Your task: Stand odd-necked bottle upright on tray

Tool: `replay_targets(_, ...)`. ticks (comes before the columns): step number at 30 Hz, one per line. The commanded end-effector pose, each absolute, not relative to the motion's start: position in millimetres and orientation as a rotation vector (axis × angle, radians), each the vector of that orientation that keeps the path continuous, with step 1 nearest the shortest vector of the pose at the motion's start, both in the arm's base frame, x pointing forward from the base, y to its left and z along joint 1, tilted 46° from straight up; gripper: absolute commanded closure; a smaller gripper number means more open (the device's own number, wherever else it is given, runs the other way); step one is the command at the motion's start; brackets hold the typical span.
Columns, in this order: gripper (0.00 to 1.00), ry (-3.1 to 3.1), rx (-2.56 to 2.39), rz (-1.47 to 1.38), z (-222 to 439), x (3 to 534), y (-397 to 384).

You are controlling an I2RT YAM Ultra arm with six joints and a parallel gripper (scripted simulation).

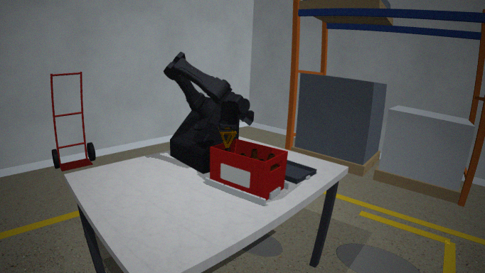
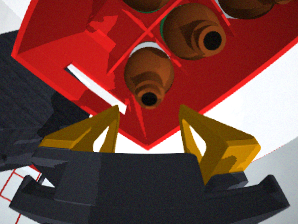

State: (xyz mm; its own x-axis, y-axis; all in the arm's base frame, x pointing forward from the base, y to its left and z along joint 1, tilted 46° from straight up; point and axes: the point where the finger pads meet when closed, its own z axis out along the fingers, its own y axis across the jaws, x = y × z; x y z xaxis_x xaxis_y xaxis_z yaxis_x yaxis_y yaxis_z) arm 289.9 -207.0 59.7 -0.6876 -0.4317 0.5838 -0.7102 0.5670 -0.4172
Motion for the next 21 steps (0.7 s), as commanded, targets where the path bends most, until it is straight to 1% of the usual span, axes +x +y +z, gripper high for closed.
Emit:
replay_targets(1,0.39,-2.385,0.949,0.899,55,297,-200)
replay_targets(15,0.39,-2.393,0.945,0.91,57,301,-201)
replay_targets(16,0.39,-2.414,0.935,0.94,68,303,-201)
replay_targets(21,0.39,-2.415,0.934,0.941,68,303,-201)
